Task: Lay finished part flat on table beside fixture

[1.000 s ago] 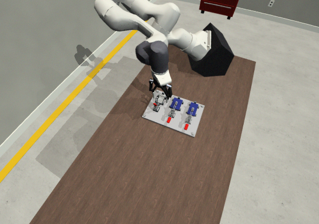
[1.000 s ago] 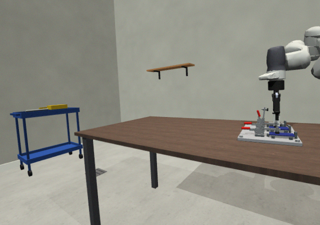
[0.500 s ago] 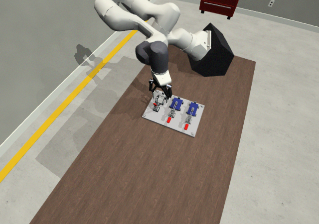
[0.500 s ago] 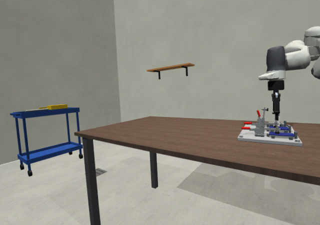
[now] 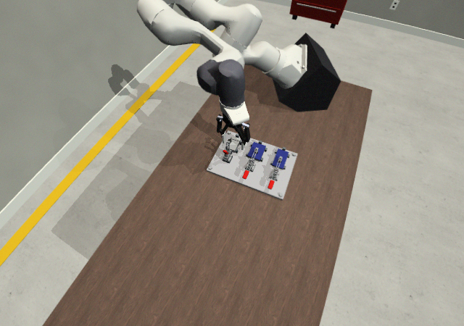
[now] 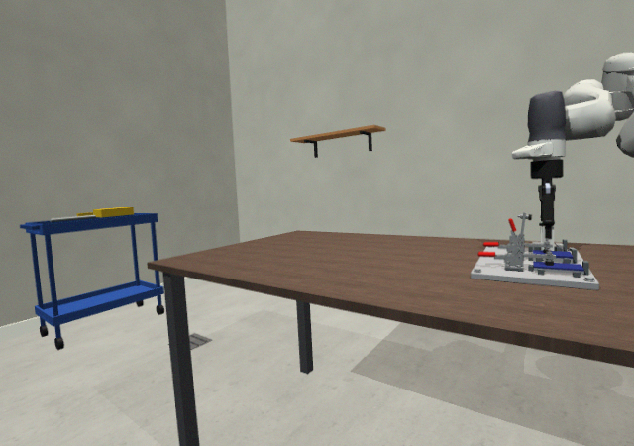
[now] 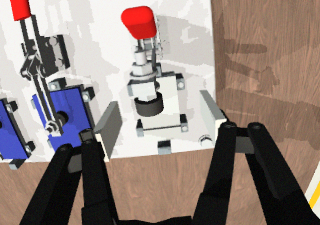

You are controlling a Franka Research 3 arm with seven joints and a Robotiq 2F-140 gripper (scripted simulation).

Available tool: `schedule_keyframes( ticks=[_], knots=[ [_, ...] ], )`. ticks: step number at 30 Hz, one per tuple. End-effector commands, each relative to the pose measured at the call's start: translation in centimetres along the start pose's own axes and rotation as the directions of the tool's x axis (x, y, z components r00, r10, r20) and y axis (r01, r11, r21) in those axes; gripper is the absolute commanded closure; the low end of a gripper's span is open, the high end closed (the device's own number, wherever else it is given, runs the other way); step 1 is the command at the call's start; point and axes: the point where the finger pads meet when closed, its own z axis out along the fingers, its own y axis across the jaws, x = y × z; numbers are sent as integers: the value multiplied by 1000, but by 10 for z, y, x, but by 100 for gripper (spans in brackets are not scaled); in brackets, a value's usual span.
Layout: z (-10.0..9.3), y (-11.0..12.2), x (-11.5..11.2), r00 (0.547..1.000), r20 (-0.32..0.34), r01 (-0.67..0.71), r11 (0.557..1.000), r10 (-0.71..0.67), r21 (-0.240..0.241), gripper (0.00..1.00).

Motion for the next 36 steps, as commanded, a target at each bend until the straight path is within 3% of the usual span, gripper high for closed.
schedule_keyframes(
  ticks=[1,30,31,36],
  knots=[
    [0,-1,1,1000,-1,-2,1000,2,2,42],
    [0,-1,1,1000,-1,-2,1000,2,2,42],
    [0,-1,1,1000,-1,-2,1000,2,2,100],
    [0,-1,1,1000,-1,-2,1000,2,2,100]
  ],
)
